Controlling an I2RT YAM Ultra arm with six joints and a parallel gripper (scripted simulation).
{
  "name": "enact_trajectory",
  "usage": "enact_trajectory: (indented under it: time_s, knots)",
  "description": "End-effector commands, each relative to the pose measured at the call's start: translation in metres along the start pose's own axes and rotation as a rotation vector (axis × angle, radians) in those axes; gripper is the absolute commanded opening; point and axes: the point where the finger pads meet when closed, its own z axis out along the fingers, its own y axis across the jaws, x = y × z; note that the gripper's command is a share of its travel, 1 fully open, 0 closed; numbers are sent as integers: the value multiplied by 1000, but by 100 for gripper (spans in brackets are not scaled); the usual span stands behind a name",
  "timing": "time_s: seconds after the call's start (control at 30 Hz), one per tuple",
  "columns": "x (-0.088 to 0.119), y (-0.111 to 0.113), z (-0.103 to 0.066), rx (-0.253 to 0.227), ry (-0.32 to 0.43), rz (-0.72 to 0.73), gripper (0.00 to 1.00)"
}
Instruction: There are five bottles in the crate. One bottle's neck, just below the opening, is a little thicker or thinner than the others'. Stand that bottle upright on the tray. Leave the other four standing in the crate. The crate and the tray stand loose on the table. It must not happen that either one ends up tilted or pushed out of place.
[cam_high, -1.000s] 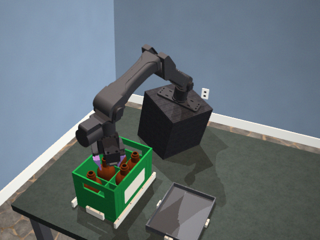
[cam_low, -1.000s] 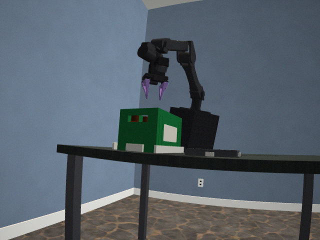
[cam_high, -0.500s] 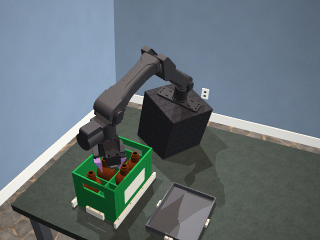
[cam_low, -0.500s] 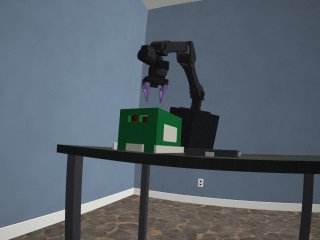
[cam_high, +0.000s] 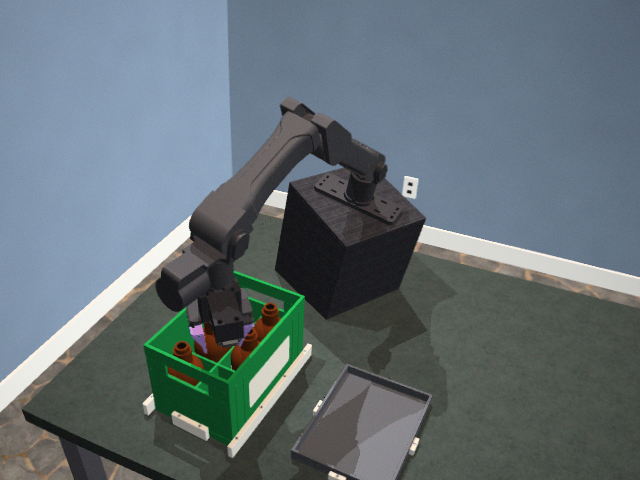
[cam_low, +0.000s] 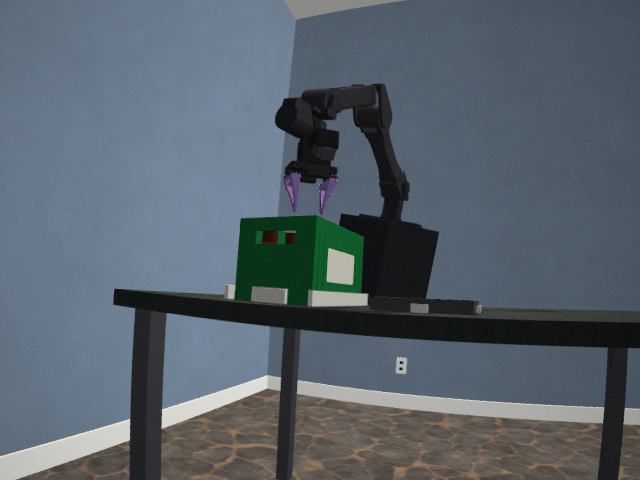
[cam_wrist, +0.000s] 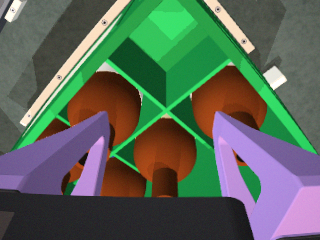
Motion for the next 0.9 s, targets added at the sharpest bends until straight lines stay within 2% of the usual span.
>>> enact_trajectory:
  time_s: [0.0, 0.1, 0.23, 0.43, 0.5, 0.53, 0.57, 0.87]
  knots:
    - [0, -5, 1, 13, -22, 14, 61]
    - [1, -2, 12, 1, -13, 14, 61]
    - [-4, -3, 6, 16, -25, 5, 61]
    - [0, -2, 17, 3, -15, 10, 61]
    - [0, -2, 17, 3, -15, 10, 61]
    - [-4, -4, 6, 21, -29, 5, 61]
    - [-4, -4, 6, 22, -30, 4, 61]
    - [-4, -4, 7, 21, -29, 4, 61]
